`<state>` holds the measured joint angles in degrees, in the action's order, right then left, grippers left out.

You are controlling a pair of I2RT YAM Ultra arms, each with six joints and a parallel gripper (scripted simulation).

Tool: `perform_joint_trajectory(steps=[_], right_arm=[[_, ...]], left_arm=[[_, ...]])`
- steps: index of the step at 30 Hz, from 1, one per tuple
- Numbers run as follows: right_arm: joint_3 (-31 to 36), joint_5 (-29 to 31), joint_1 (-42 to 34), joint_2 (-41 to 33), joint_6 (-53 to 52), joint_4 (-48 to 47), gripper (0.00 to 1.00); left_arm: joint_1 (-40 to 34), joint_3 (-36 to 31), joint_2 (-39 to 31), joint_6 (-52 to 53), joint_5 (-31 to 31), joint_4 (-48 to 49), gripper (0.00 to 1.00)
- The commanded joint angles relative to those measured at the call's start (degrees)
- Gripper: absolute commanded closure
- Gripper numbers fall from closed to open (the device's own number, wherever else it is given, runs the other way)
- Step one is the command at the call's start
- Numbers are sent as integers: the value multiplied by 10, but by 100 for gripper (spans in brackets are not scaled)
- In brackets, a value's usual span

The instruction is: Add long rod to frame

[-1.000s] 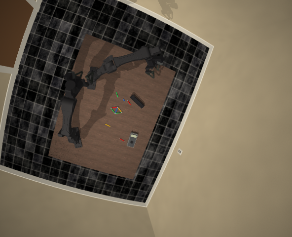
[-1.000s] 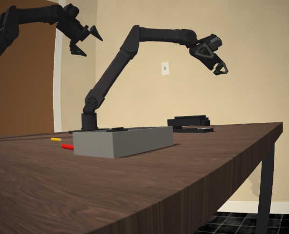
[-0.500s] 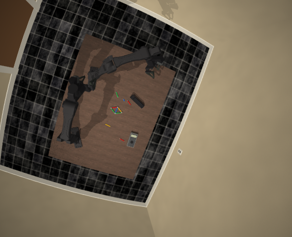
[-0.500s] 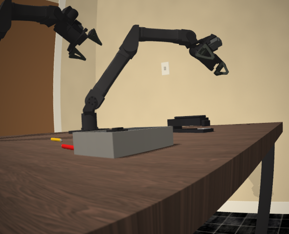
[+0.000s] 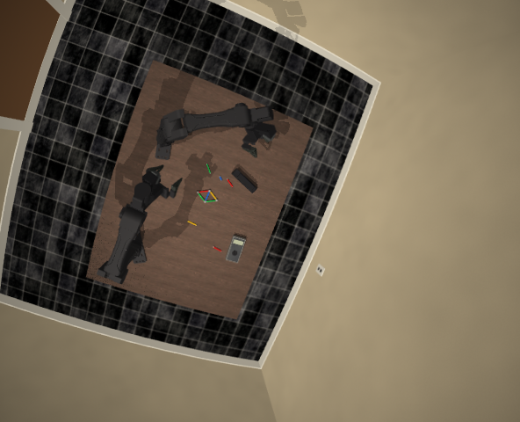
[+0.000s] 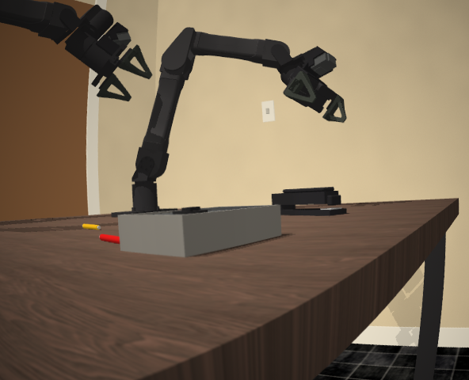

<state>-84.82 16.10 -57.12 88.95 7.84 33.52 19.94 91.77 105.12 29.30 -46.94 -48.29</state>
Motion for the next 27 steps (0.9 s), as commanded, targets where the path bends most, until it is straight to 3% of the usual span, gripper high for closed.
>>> perform_joint_trajectory(steps=[1,3,10,14,18,20,22,27], right_arm=[[86,-10,36,-58,-65,-23,0],[86,-10,36,-58,-65,-23,0],[300,-68,183,-167,-115,-45,0],[368,-109,279,-201,-98,-59,0],[401,-141,357,-204,-85,-66,0],[401,-141,357,-204,-85,-66,0],[411,-154,391,-202,-78,-70,0],[424,-166,438,-195,-73,-74,0]], left_arm=[[-40,-79,-73,-17,48,71,0],[-40,-79,-73,-17,48,71,0],[-192,-299,-228,-101,190,169,0],[-293,-388,-287,-163,273,211,0],[-399,-428,-312,-215,345,233,0],[-399,-428,-312,-215,345,233,0],[-478,-440,-310,-240,385,241,0],[-588,-440,-291,-280,447,247,0]])
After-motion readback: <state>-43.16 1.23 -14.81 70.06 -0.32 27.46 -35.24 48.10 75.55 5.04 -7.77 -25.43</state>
